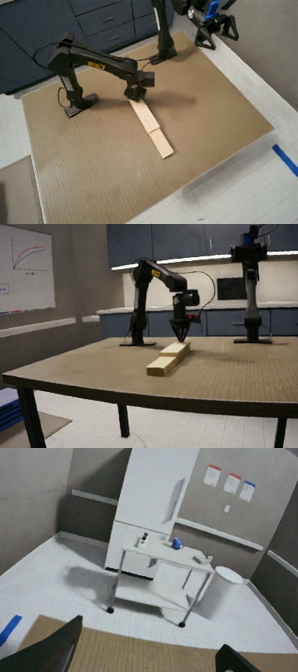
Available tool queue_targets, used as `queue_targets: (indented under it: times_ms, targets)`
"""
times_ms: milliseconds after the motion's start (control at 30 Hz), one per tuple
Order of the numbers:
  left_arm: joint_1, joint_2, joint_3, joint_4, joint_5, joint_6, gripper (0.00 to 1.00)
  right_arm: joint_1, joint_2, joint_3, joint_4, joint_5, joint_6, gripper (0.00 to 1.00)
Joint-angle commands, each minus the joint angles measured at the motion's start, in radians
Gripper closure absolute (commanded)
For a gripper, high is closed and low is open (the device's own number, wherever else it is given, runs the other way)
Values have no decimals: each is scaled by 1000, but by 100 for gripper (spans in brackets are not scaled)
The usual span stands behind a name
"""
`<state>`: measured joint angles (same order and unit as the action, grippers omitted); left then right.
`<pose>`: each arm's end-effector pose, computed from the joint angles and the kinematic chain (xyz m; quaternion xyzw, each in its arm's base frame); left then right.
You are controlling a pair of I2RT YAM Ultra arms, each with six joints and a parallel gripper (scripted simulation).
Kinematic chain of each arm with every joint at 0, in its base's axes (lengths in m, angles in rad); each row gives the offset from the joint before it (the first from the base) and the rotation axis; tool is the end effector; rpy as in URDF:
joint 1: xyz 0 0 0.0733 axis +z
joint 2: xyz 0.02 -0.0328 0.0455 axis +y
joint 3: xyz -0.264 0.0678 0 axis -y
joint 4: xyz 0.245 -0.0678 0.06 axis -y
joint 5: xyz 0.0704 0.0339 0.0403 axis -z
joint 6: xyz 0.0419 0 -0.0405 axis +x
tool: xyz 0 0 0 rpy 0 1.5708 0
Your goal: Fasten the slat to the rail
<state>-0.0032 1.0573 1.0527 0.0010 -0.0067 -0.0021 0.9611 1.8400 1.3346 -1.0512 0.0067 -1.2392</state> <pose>0.2479 0.0006 0.4070 -0.0020 0.7084 0.0005 0.7058 0.1912 0.2751 0.1949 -0.8912 0.4535 -0.0043 0.0066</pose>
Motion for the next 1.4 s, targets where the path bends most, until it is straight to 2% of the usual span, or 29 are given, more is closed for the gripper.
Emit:
queue_targets:
  times_ms: [0,200,967,1100,1367]
  targets:
    - [0,-2,5,5,0,0,0,0,-6,5,1,0,0,80]
    - [0,-2,5,5,0,0,0,0,-6,5,1,0,0,88]
    - [0,-2,5,5,0,0,0,0,-6,5,1,0,0,88]
    - [0,-2,5,5,0,0,0,0,-5,5,1,-1,33,88]
    - [0,-2,5,5,0,0,0,-4,-1,13,0,-9,331,88]
